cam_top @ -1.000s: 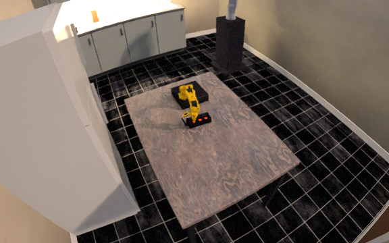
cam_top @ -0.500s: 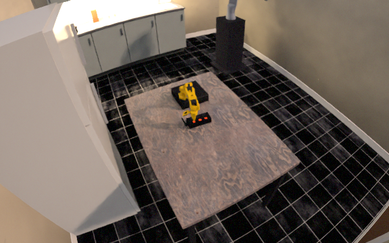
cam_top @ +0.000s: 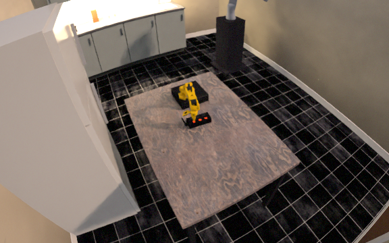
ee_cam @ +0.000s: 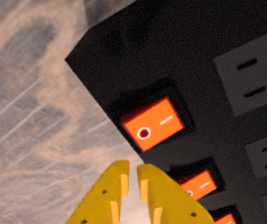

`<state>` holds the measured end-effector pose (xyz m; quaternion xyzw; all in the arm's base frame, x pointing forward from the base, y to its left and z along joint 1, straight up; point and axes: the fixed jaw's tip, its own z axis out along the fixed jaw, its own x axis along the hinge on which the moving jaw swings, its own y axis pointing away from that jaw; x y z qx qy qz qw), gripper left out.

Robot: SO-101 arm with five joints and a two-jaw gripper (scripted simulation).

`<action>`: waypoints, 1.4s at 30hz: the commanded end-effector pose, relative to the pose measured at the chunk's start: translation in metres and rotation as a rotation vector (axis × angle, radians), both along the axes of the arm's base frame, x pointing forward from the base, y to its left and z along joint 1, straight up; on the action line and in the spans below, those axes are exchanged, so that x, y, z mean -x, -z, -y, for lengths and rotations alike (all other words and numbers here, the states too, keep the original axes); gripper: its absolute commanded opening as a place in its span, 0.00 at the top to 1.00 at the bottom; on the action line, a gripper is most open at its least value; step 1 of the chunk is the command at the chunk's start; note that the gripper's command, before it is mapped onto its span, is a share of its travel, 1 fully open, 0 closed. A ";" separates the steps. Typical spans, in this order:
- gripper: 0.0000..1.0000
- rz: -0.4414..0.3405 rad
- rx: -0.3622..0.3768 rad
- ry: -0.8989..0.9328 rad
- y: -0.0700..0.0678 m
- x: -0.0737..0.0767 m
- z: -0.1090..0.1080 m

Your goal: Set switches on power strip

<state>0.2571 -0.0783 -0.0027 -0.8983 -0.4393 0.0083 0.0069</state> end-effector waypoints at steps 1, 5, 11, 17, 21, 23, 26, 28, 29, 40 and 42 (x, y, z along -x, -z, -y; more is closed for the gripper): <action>1.00 0.014 0.003 -0.002 -0.003 0.000 0.002; 1.00 0.014 0.003 -0.002 -0.003 0.000 0.002; 1.00 0.014 0.003 -0.002 -0.002 0.000 0.002; 1.00 0.014 0.003 -0.002 0.001 0.000 0.002; 1.00 0.014 0.003 -0.002 0.002 0.000 0.002; 1.00 0.014 0.003 -0.002 0.003 0.000 0.002; 1.00 0.014 0.003 -0.002 0.004 0.000 0.002; 1.00 0.014 0.003 -0.002 0.004 0.000 0.001; 1.00 0.014 0.003 -0.002 0.005 0.000 0.001; 1.00 0.014 0.003 -0.002 0.006 0.000 0.001; 1.00 0.014 0.003 -0.002 0.006 0.001 0.001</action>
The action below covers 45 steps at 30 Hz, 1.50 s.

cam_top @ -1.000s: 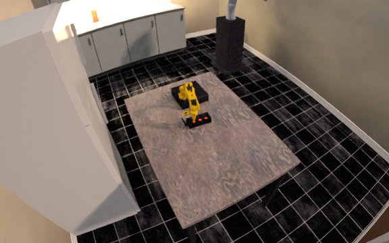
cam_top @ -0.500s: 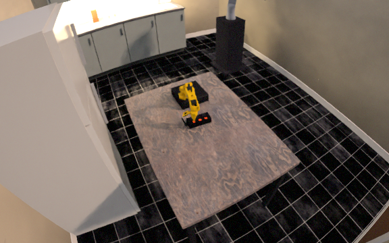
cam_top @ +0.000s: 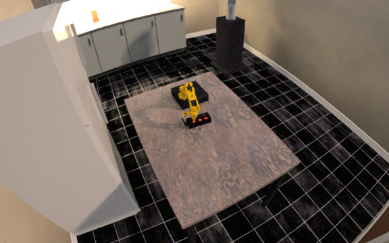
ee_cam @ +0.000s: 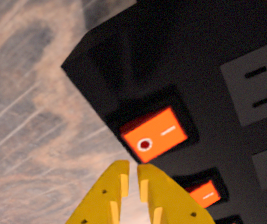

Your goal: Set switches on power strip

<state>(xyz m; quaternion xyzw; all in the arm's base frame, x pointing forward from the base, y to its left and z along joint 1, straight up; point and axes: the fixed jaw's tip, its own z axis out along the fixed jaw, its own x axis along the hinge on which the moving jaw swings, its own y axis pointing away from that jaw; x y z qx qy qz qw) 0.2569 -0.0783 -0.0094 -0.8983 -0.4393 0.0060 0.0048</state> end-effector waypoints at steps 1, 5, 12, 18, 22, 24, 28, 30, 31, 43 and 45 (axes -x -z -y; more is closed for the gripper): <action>1.00 0.008 0.001 -0.002 0.000 0.001 0.001; 1.00 0.008 0.001 -0.002 0.002 0.002 0.001; 1.00 0.008 0.001 -0.002 0.002 0.002 0.001; 1.00 0.008 0.001 -0.003 0.000 0.000 0.001; 1.00 0.008 0.001 -0.003 -0.002 0.000 0.001; 1.00 0.008 0.001 -0.003 -0.002 0.000 0.001; 1.00 0.008 0.001 -0.003 -0.002 0.000 0.001; 1.00 0.008 0.001 -0.003 -0.001 0.000 0.001; 1.00 0.008 0.001 -0.003 -0.001 0.000 0.001; 1.00 0.008 0.001 -0.003 0.008 0.002 0.001; 1.00 0.008 0.001 -0.003 0.008 0.002 0.001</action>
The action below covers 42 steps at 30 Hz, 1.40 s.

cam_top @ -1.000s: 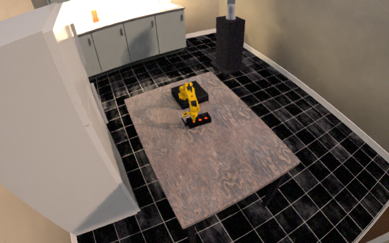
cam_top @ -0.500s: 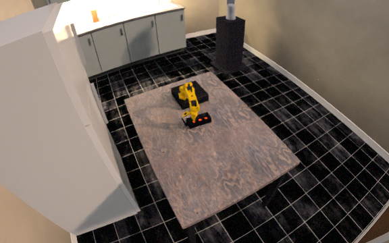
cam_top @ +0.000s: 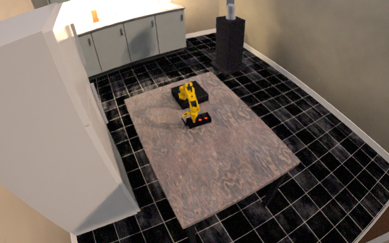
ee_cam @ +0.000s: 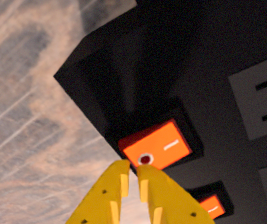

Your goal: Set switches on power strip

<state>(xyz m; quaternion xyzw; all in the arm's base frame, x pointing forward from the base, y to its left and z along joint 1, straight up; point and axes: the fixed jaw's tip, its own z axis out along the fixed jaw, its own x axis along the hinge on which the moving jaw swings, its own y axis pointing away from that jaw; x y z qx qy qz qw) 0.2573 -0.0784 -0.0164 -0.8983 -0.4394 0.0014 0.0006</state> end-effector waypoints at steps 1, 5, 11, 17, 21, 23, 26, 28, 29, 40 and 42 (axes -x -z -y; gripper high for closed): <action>1.00 -0.004 -0.002 -0.003 0.001 0.002 0.000; 1.00 -0.004 -0.002 -0.003 0.003 0.003 0.000; 1.00 -0.004 -0.002 -0.003 0.005 0.004 0.000; 1.00 -0.004 -0.002 -0.003 0.005 0.004 0.000; 1.00 -0.004 -0.002 -0.003 0.006 0.005 -0.001; 1.00 -0.004 -0.002 -0.004 0.007 0.005 -0.001; 1.00 -0.004 -0.002 -0.004 0.008 0.007 -0.001; 1.00 -0.004 -0.002 -0.004 0.009 0.007 -0.001; 1.00 -0.004 -0.002 -0.004 0.009 0.007 -0.001; 1.00 -0.004 -0.002 -0.004 0.011 0.008 -0.002; 1.00 -0.004 -0.002 -0.004 0.012 0.009 -0.002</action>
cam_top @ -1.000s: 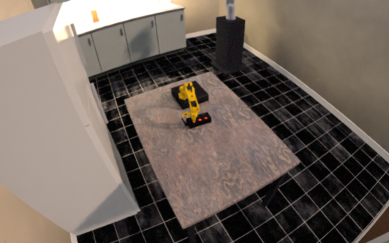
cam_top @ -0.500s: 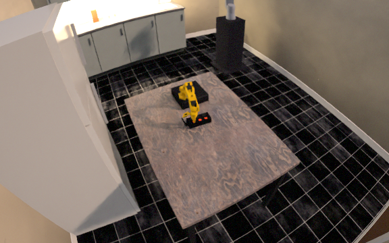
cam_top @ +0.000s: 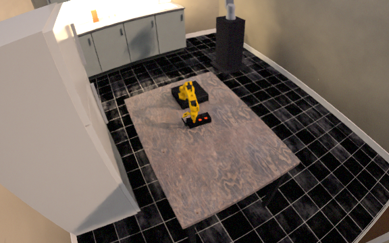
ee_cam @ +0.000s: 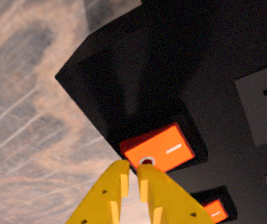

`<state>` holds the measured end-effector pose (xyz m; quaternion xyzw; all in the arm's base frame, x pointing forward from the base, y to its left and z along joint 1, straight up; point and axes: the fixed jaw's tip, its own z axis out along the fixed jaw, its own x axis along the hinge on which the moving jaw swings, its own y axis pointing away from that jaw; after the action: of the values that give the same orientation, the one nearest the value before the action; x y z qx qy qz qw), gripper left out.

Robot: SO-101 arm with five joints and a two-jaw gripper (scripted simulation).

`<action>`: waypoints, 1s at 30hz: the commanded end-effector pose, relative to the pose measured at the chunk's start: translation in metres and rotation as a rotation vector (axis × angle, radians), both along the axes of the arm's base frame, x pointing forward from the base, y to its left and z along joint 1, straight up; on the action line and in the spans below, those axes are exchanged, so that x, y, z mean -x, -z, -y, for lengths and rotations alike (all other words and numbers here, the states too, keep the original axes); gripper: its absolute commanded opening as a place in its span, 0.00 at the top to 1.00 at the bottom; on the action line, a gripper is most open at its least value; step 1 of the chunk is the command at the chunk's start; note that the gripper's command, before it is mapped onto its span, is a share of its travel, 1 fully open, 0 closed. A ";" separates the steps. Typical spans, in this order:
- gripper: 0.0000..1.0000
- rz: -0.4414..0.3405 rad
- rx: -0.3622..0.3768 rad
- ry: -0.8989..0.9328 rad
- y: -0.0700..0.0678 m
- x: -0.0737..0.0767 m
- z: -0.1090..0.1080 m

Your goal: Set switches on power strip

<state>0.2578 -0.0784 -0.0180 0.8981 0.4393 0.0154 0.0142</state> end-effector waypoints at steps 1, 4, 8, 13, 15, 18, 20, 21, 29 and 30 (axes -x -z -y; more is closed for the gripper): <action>1.00 -0.047 -0.014 -0.004 0.011 0.010 -0.002; 1.00 -0.047 -0.014 -0.004 0.012 0.010 -0.002; 1.00 -0.047 -0.014 -0.004 0.012 0.010 -0.002; 1.00 -0.047 -0.014 -0.004 0.012 0.011 -0.002; 1.00 -0.047 -0.014 -0.004 0.013 0.012 -0.003; 1.00 -0.047 -0.014 -0.004 0.015 0.013 -0.003; 1.00 -0.047 -0.014 -0.004 0.015 0.013 -0.003; 1.00 -0.047 -0.014 -0.004 0.016 0.013 -0.003; 1.00 -0.047 -0.014 -0.004 0.016 0.014 -0.003; 1.00 -0.047 -0.014 -0.004 0.016 0.014 -0.003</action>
<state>0.2577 -0.0784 -0.0179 0.8977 0.4391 0.0263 0.0240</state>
